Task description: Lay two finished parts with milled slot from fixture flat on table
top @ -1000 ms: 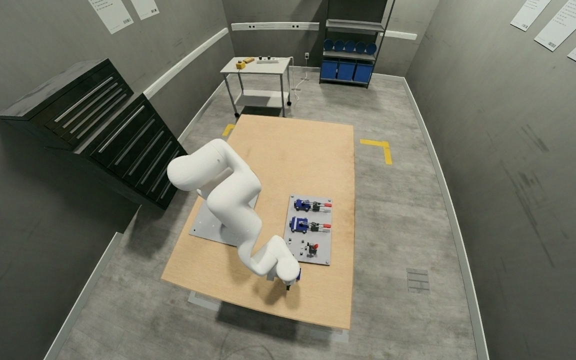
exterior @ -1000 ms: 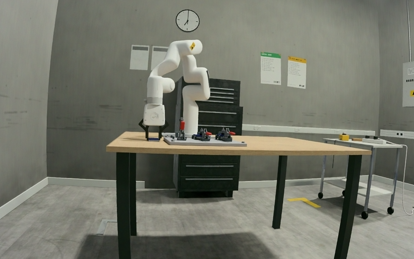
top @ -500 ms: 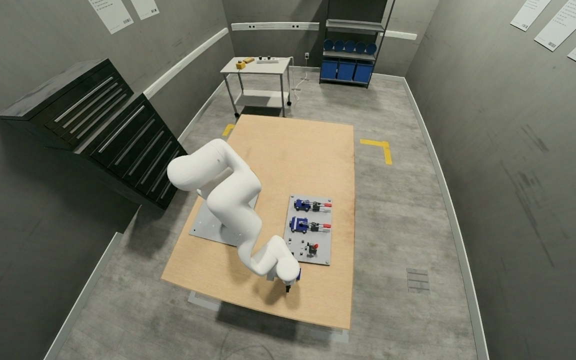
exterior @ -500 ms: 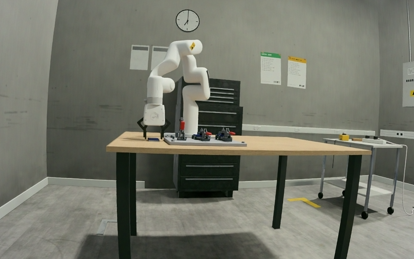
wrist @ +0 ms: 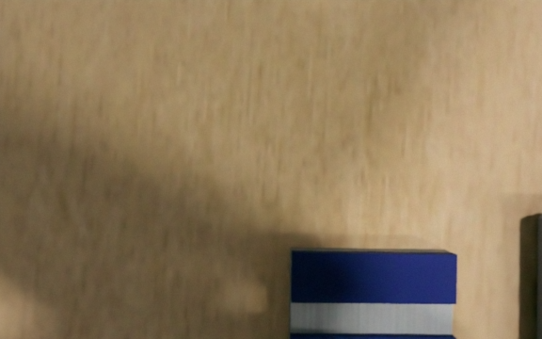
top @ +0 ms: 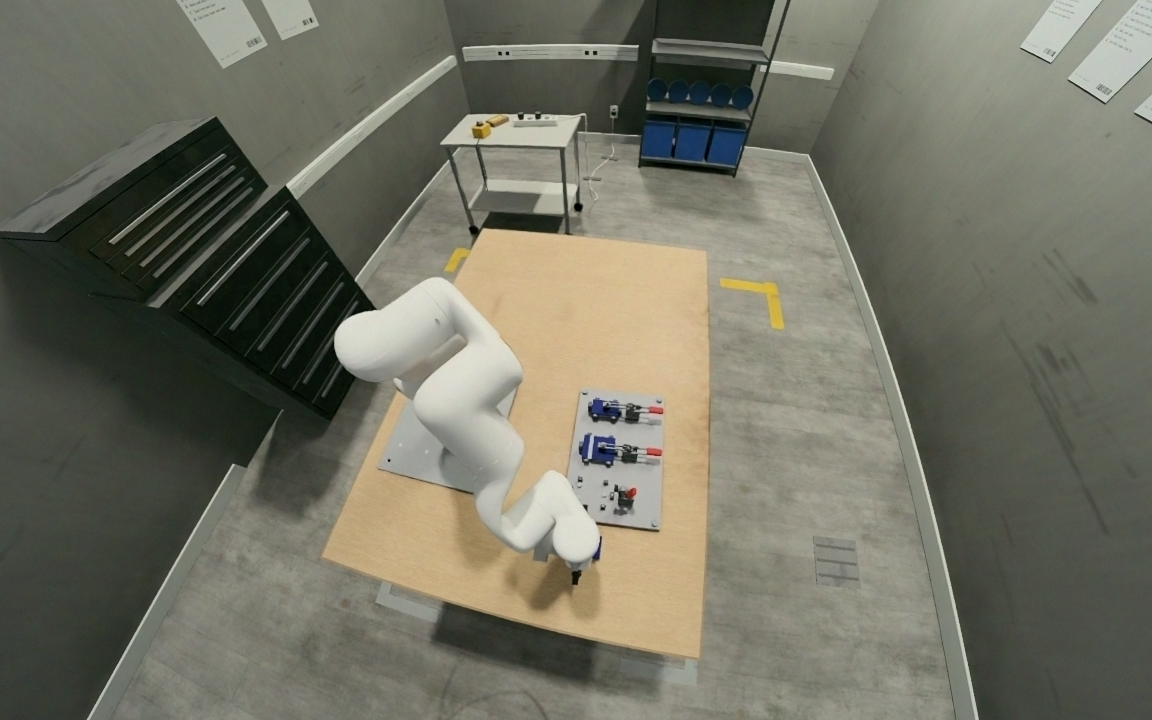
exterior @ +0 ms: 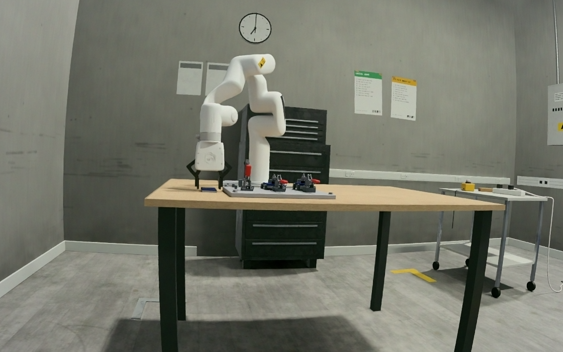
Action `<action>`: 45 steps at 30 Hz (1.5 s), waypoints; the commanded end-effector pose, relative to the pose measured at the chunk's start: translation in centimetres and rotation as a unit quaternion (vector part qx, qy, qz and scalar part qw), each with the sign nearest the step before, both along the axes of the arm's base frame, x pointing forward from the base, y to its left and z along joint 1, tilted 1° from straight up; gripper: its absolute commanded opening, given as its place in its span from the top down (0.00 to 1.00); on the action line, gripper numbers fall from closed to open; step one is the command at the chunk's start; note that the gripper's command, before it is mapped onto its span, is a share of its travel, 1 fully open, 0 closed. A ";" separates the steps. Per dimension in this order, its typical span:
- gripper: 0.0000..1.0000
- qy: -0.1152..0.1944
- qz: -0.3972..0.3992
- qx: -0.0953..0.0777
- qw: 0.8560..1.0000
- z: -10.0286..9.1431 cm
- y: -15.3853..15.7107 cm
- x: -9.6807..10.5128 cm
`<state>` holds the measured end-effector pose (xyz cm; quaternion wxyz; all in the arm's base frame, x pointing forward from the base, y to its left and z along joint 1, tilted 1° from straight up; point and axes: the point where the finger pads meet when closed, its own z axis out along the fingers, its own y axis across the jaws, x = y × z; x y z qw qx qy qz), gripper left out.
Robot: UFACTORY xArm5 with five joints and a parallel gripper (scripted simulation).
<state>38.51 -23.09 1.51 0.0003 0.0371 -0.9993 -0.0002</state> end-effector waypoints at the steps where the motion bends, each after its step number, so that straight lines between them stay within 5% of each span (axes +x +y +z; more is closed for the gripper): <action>1: 0.18 -0.002 0.000 -0.001 1.000 0.1 -0.1 0.1; 16: 0.18 -0.002 0.000 -0.001 1.000 0.9 -0.1 0.1; 45: 0.18 -0.002 0.000 -0.001 1.000 9.7 0.1 0.2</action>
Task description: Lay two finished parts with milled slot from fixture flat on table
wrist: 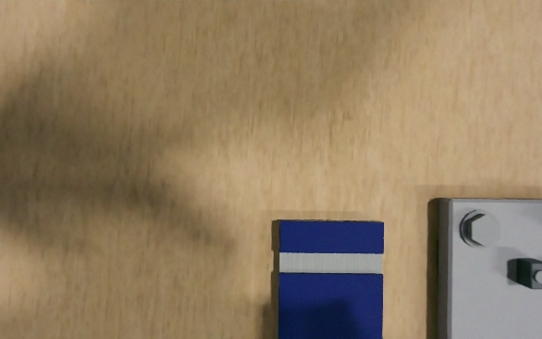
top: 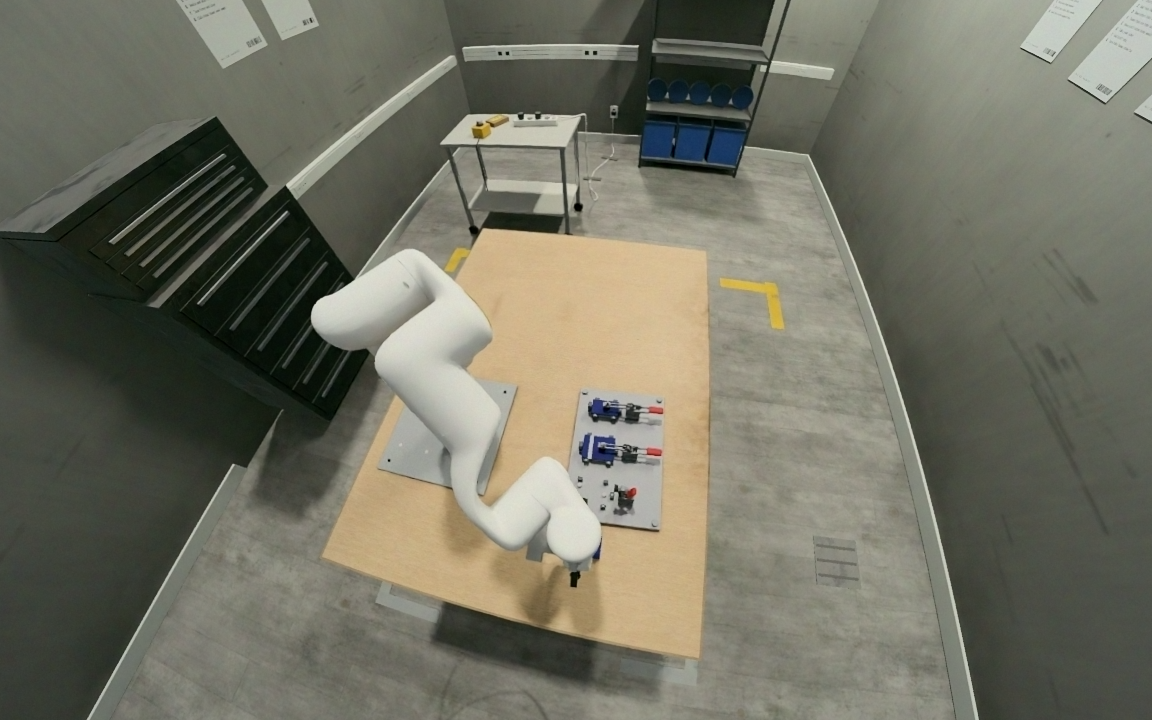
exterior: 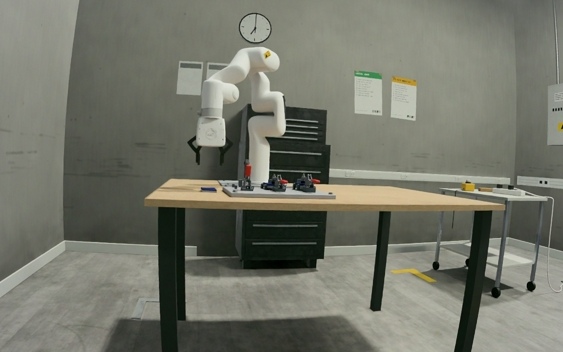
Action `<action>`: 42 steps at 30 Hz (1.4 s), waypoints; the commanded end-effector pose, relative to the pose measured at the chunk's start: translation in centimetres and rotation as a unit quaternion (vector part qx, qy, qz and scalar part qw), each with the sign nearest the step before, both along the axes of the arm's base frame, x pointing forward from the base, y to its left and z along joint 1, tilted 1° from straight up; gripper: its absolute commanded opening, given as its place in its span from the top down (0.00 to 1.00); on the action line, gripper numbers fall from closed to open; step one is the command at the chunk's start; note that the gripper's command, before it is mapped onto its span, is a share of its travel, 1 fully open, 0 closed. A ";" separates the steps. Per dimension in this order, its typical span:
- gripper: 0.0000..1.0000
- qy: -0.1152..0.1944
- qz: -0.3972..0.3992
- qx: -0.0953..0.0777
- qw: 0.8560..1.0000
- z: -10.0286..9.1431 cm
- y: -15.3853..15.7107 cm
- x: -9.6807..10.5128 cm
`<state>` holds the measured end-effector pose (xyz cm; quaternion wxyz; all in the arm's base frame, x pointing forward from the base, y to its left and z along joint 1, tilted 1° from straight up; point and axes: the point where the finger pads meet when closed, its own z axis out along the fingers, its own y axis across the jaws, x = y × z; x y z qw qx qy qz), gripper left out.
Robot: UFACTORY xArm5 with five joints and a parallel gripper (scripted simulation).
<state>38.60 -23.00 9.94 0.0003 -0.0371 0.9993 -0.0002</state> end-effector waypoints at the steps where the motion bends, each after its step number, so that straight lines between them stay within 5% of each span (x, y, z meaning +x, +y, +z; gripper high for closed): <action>1: 0.18 -0.001 0.000 -0.001 1.000 1.4 0.0 0.1; 24: 0.18 -0.001 0.000 -0.001 1.000 1.7 0.0 0.1; 25: 0.52 -0.001 0.000 -0.001 1.000 1.7 0.0 0.1; 37: 0.52 -0.001 0.000 -0.001 1.000 4.1 0.0 0.1; 42: 0.52 -0.001 0.000 -0.001 1.000 6.9 0.0 0.1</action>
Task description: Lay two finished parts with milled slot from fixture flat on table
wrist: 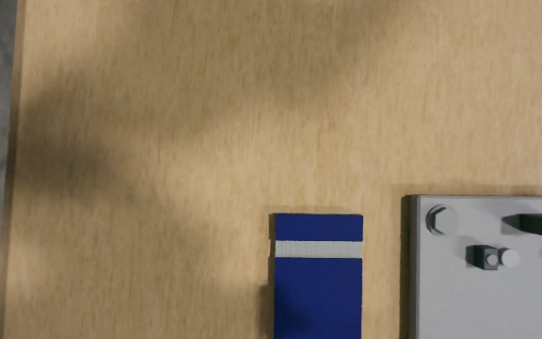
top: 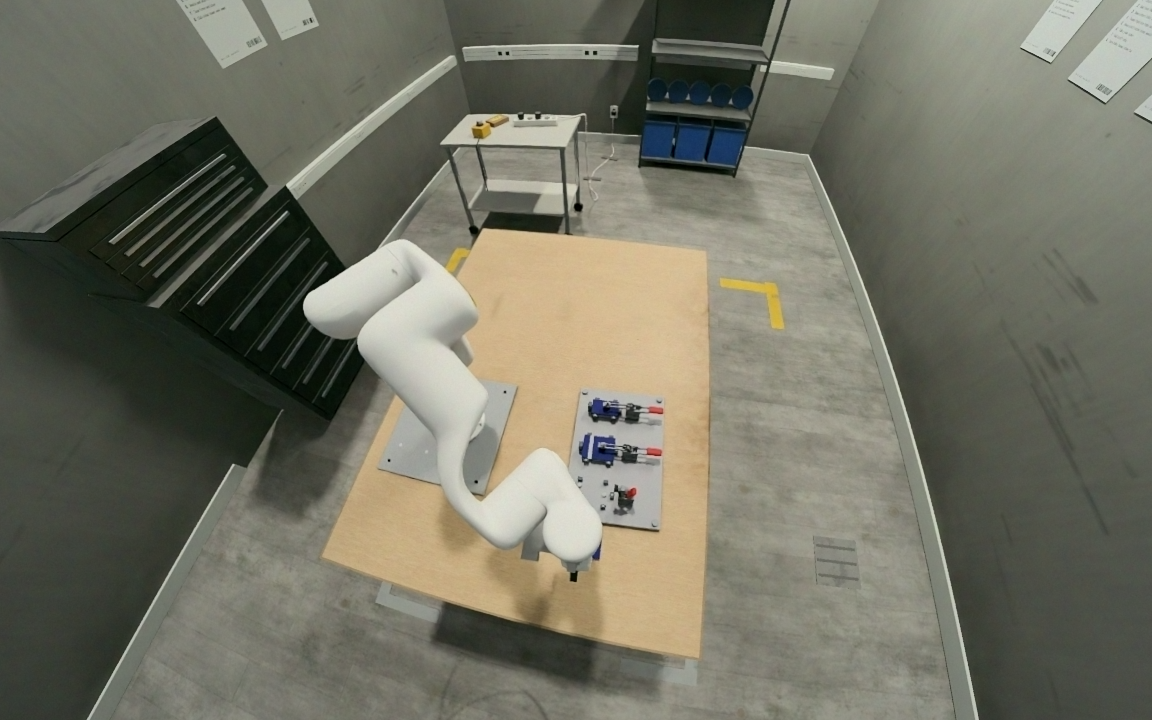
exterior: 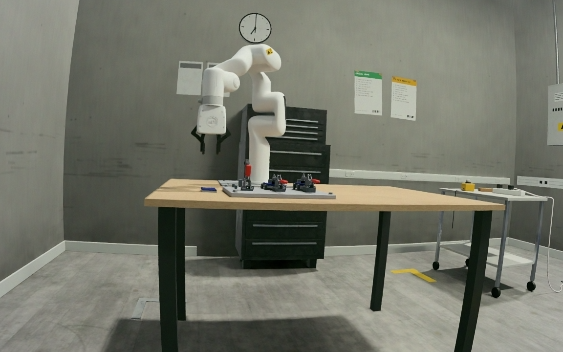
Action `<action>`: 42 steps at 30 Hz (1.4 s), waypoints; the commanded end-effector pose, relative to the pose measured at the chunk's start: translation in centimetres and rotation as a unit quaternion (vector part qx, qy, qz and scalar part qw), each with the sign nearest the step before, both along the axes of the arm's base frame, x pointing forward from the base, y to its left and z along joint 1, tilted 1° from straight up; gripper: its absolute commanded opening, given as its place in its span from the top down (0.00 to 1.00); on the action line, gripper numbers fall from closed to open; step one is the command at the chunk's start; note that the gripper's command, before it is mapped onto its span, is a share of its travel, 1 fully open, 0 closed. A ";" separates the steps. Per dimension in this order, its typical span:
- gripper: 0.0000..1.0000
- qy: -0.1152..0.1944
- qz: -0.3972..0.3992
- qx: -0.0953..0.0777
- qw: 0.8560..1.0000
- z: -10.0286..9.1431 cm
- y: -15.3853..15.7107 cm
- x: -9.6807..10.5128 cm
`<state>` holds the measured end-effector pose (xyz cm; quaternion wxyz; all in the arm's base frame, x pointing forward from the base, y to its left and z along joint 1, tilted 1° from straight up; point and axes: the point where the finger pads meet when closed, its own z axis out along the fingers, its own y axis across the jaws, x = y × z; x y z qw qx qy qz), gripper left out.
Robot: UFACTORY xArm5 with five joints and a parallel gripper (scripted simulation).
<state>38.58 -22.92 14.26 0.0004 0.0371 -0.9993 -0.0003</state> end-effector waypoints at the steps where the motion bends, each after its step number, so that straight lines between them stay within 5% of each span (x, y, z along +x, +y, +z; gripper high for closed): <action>1: 0.52 -0.002 0.000 -0.001 1.000 3.1 0.0 0.1; 9: 0.52 -0.002 0.000 -0.001 1.000 6.2 0.0 0.2; 21: 0.52 -0.002 0.000 -0.001 1.000 6.6 0.9 0.1; 29: 0.52 -0.001 0.000 -0.001 1.000 6.5 7.0 -0.4; 42: 0.52 0.001 0.000 0.000 1.000 6.3 21.4 -1.5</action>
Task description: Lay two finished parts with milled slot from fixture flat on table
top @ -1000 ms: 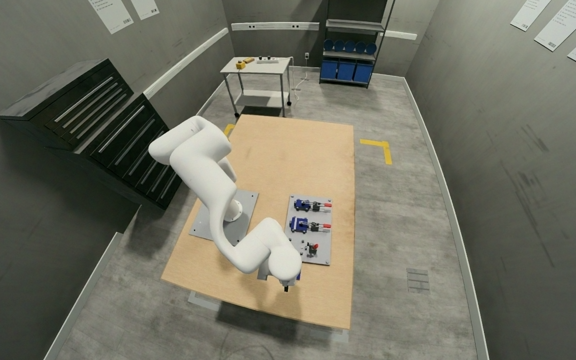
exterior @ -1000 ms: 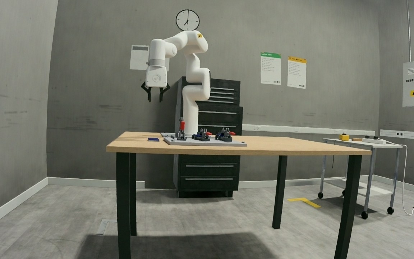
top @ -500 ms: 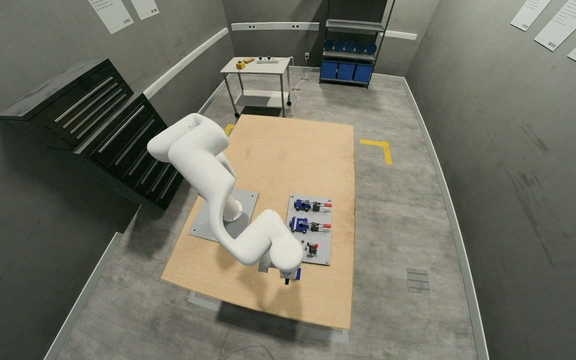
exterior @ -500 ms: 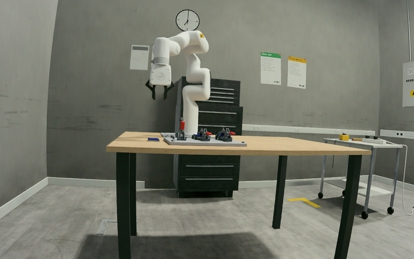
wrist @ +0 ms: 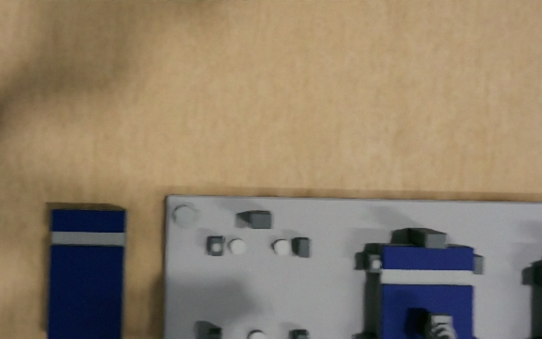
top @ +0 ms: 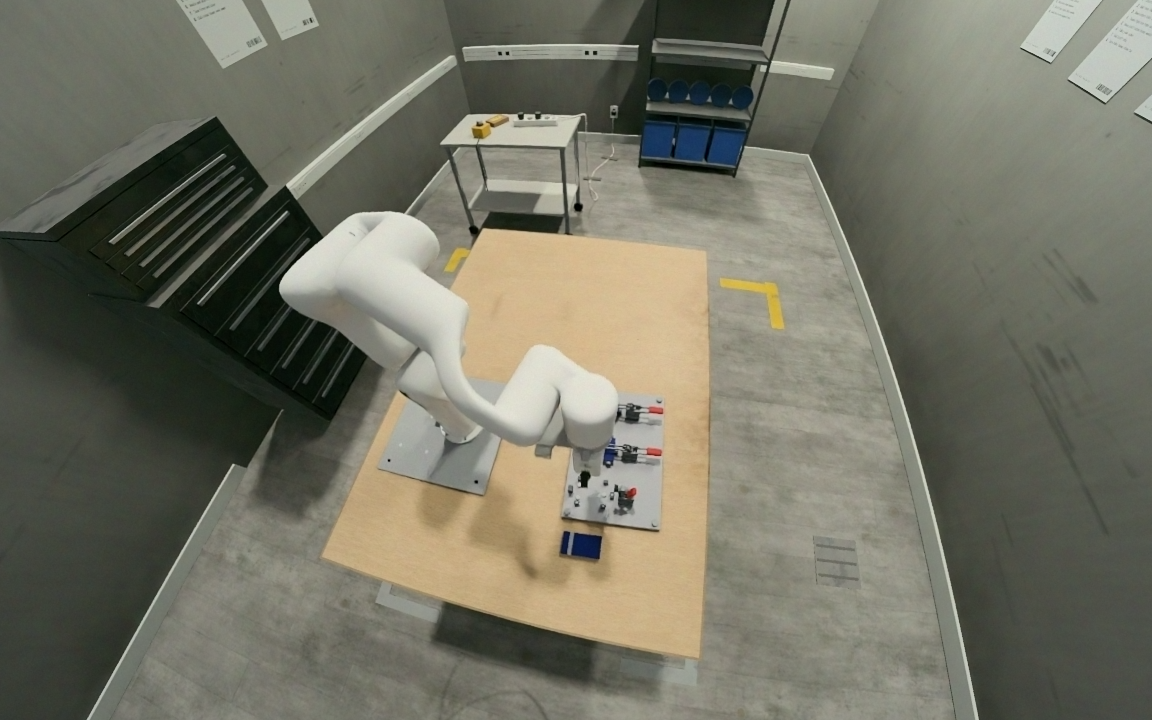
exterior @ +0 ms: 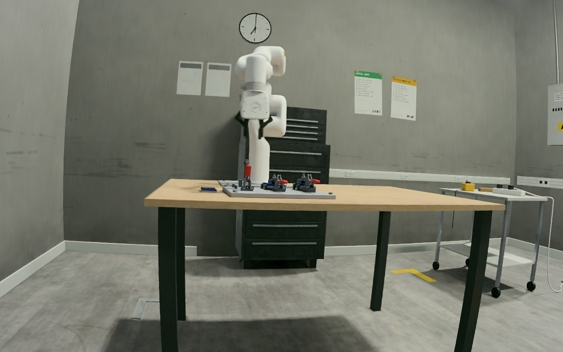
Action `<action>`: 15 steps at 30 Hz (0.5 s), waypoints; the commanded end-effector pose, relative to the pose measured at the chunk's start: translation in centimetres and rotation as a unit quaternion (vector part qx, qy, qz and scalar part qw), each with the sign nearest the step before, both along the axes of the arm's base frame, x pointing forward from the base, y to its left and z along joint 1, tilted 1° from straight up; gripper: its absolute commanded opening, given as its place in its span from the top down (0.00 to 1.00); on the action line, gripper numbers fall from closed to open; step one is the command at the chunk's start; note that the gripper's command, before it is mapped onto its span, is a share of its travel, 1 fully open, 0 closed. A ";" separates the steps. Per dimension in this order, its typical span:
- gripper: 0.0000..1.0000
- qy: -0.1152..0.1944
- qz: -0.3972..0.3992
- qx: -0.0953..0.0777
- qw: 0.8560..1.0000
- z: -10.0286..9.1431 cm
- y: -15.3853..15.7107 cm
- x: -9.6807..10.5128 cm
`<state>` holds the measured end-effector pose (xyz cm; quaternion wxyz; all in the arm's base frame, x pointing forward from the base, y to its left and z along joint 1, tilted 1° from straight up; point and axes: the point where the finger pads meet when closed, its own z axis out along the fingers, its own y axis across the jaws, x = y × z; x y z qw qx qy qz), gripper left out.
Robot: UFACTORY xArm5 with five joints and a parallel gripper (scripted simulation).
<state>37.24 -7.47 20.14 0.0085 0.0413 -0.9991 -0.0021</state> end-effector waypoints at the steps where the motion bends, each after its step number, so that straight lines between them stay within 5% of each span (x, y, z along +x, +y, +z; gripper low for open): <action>1: 0.52 -0.007 -0.004 -0.002 1.000 0.4 6.9 -0.2; 15: 0.52 -0.007 -0.004 -0.002 1.000 0.4 7.6 -0.2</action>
